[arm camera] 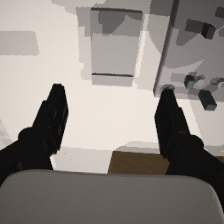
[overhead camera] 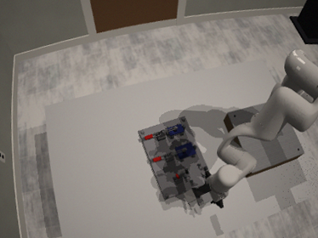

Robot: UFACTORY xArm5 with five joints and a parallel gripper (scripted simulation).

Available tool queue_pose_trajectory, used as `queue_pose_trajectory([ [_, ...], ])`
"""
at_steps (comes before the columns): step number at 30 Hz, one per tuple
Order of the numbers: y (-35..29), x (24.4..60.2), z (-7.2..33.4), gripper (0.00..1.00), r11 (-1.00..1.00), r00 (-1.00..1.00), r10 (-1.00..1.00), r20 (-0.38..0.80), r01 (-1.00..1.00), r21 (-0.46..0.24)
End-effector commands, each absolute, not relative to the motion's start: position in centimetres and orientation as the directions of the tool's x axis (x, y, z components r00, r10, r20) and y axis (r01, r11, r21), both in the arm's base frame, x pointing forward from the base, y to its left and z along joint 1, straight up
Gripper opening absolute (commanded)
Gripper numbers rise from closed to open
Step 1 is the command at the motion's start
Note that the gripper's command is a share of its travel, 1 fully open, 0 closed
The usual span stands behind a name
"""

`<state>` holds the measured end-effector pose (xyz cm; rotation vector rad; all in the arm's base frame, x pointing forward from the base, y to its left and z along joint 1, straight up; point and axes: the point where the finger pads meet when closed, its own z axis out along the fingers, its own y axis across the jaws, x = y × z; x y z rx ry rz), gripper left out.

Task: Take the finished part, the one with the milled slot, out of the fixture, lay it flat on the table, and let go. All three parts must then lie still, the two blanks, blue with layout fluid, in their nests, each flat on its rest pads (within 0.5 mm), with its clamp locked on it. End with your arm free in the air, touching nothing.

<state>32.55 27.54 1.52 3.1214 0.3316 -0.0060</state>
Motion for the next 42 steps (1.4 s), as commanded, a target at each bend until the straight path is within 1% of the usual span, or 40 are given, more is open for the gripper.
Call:
queue_pose_trajectory([
  [1, 27.6, 32.7, 2.9, 0.81, -0.978, 0.978, 0.210, 0.000, 0.210, 0.000],
  [8, 27.6, 32.7, 3.8, 0.81, -0.978, 0.978, 0.210, 0.000, 0.210, 0.000],
  [32, 27.6, 32.7, 4.1, 0.81, -0.978, 0.978, 0.210, 0.000, 0.210, 0.000],
  [42, 27.6, 32.7, 6.2, 0.81, -0.978, 0.978, 0.210, 0.000, 0.210, 0.000],
])
